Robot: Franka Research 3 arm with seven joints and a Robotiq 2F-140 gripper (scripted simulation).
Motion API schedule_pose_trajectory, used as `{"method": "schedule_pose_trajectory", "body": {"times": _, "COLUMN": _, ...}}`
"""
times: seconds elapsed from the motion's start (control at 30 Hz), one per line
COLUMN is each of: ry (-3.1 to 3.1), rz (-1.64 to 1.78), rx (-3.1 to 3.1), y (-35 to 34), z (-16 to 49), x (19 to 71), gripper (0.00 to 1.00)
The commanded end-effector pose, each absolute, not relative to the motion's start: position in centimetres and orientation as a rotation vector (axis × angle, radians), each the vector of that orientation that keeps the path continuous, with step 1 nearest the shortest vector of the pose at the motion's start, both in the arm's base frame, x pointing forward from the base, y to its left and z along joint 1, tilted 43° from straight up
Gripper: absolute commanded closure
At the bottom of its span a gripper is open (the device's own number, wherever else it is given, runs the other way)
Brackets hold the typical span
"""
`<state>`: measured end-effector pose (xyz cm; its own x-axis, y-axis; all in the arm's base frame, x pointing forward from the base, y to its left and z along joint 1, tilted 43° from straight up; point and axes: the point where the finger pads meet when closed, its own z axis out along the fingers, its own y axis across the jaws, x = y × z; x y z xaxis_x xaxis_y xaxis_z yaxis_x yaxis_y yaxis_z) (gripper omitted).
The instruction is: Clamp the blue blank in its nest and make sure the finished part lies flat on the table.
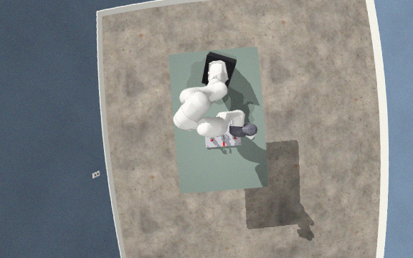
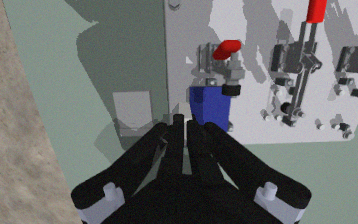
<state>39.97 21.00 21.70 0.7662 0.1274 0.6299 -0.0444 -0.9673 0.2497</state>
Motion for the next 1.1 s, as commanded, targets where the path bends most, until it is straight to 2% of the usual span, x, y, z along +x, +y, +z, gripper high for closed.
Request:
{"method": "schedule_pose_trajectory", "body": {"times": 0.0, "ry": 0.082, "rz": 0.993, "rx": 2.71, "y": 21.03, "z": 21.69, "x": 39.94, "gripper": 1.0}}
{"method": "schedule_pose_trajectory", "body": {"times": 1.07, "ry": 0.082, "rz": 0.993, "rx": 2.71, "y": 20.73, "z": 21.77, "x": 39.92, "gripper": 1.0}}
